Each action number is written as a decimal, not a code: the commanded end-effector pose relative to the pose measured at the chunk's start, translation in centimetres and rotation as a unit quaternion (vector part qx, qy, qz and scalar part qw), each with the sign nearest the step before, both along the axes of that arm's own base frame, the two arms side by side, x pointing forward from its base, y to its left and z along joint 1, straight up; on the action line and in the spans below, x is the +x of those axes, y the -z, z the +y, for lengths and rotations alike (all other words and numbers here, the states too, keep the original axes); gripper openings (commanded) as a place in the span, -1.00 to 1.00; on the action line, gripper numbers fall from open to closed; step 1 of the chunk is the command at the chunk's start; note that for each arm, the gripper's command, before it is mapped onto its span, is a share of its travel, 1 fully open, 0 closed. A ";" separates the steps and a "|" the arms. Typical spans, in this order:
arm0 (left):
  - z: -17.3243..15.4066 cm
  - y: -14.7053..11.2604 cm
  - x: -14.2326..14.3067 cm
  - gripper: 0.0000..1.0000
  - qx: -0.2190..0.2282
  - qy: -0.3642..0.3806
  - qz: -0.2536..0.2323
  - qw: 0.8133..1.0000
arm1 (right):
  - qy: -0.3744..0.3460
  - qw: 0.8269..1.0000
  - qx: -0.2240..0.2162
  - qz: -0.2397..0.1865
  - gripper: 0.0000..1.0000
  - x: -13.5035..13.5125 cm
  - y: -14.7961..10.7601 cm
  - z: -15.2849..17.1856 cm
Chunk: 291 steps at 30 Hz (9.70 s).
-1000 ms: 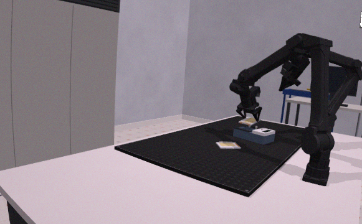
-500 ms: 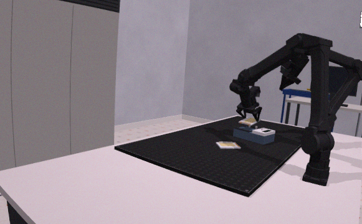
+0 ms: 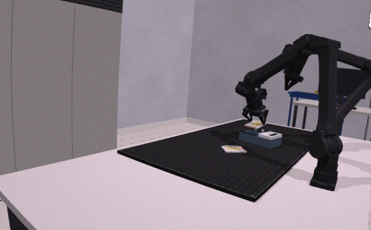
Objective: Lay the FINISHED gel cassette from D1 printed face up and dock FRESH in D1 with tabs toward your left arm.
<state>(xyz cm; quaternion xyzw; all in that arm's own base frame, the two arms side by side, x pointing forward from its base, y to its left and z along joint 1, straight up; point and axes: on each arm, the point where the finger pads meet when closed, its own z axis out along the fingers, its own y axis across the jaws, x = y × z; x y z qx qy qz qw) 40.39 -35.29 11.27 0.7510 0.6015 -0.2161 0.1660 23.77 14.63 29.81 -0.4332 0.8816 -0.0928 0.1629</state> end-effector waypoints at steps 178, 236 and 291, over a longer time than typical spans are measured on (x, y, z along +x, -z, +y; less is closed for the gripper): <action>15.1 -4.4 5.5 -1.00 0.125 -0.426 0.020 0.896 | 0.401 0.894 0.115 0.161 1.00 11.8 -2.7 -20.1; 39.8 -1.2 -0.6 -1.00 0.050 -0.823 0.066 0.561 | 0.401 0.894 0.115 0.161 1.00 11.8 -2.7 -20.1; 40.3 -0.2 -1.1 -1.00 0.064 -0.819 0.051 0.569 | 0.401 0.894 0.115 0.161 1.00 11.8 -2.7 -20.1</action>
